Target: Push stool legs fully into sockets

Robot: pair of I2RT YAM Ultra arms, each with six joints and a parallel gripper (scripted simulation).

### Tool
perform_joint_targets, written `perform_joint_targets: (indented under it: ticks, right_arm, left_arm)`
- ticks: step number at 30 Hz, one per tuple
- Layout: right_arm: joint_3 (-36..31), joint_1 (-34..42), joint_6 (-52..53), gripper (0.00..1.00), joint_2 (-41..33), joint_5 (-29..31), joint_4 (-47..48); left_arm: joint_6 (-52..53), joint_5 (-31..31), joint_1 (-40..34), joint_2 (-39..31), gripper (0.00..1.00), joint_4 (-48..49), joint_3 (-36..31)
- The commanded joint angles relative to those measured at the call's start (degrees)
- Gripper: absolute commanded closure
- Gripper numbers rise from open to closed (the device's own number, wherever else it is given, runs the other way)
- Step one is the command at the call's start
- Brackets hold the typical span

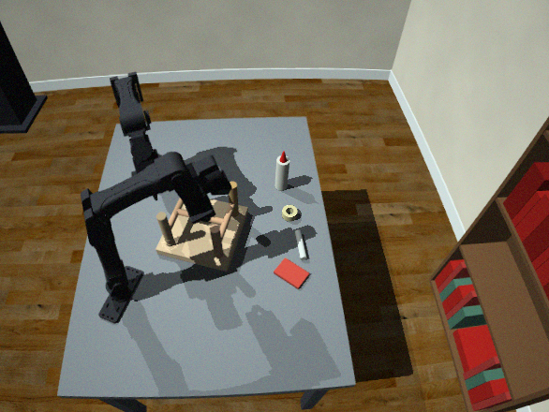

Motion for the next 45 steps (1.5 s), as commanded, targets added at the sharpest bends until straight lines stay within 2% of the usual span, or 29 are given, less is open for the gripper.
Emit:
perform_joint_targets:
  ticks: [1,8,10,12,14,18,27,30,32,33,45]
  right_arm:
    - [0.3,-0.2,0.2,1.0,1.2,-0.2,0.5]
    - [2.4,-0.3,0.1,1.0,1.8,-0.5,0.0]
    - [2.4,-0.3,0.1,1.0,1.8,-0.5,0.0]
    - [3.2,-0.2,0.1,1.0,-0.6,-0.3,-0.6]
    - [2.9,-0.4,0.0,1.0,2.7,-0.4,0.2]
    - [3.5,-0.6,0.0,1.0,2.8,-0.4,0.7]
    - [3.2,-0.6,-0.1,1.0,3.4,-0.5,0.7]
    - [3.9,-0.7,-0.1,1.0,0.7,-0.5,-0.6]
    - [3.9,-0.8,-0.2,1.0,3.9,-0.6,0.1]
    - [2.5,-0.6,-0.2,1.0,4.0,-0.5,0.6]
    - [3.4,-0.3,-0.2,1.0,3.6,-0.5,-0.2]
  left_arm:
    - [-0.5,-0.8,1.7,1.9,1.0,1.1,2.3]
    - [-0.2,-0.7,10.2,6.6,1.0,-4.4,8.1]
    - [-0.2,-0.7,10.2,6.6,1.0,-4.4,8.1]
    - [0.4,1.0,12.6,8.5,1.0,-6.1,10.8]
    - [0.4,0.9,14.7,9.9,1.0,-6.5,12.4]
    - [0.4,-0.4,18.2,12.2,1.0,-7.2,15.1]
    - [0.4,-0.2,21.8,14.4,1.0,-8.2,18.2]
    - [0.4,-0.3,22.7,15.4,1.0,-8.3,19.0]
    - [0.3,-0.6,23.5,15.8,1.0,-8.3,19.3]
    - [0.2,-0.7,23.9,16.1,1.0,-8.3,19.5]
    - [-0.1,-0.9,31.9,21.1,1.0,-11.1,25.2]
